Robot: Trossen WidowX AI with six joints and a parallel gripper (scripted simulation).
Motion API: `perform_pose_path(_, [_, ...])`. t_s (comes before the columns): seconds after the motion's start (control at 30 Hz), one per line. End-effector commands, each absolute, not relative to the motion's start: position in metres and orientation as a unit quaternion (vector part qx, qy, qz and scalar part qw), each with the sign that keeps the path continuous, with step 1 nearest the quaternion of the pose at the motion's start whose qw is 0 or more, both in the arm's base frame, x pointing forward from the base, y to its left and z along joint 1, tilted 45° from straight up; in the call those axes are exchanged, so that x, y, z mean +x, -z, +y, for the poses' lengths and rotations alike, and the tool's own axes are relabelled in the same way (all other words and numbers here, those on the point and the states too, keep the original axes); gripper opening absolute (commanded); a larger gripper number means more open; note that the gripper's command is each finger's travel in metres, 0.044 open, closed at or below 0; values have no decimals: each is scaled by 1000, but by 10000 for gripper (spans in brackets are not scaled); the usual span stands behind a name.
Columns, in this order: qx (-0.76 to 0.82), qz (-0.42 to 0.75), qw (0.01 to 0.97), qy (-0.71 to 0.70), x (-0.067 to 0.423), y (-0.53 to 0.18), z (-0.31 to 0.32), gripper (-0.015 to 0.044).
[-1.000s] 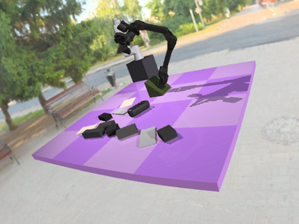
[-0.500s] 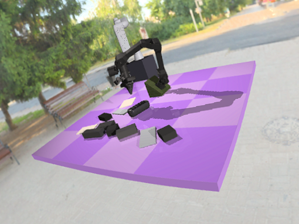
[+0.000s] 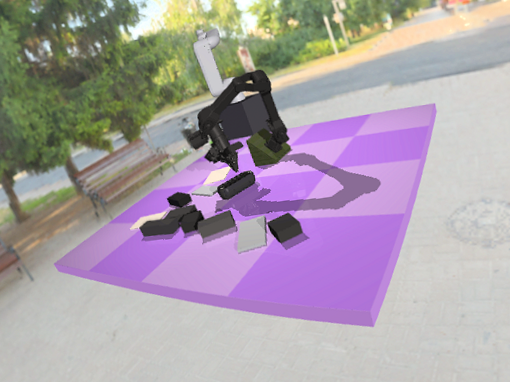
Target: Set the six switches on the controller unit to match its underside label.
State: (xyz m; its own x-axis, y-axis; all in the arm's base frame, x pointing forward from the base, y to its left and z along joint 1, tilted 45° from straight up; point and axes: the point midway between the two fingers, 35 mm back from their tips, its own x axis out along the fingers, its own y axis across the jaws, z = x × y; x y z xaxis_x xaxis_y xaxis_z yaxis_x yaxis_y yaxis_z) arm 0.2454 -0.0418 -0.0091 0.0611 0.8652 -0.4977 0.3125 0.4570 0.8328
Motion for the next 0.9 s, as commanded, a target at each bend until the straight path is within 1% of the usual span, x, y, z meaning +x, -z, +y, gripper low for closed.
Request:
perform_pose_path(0.0, [463,640,562,-244,245,13,-37,0])
perform_pose_path(0.87, [463,640,562,-246,242,41,-9,0])
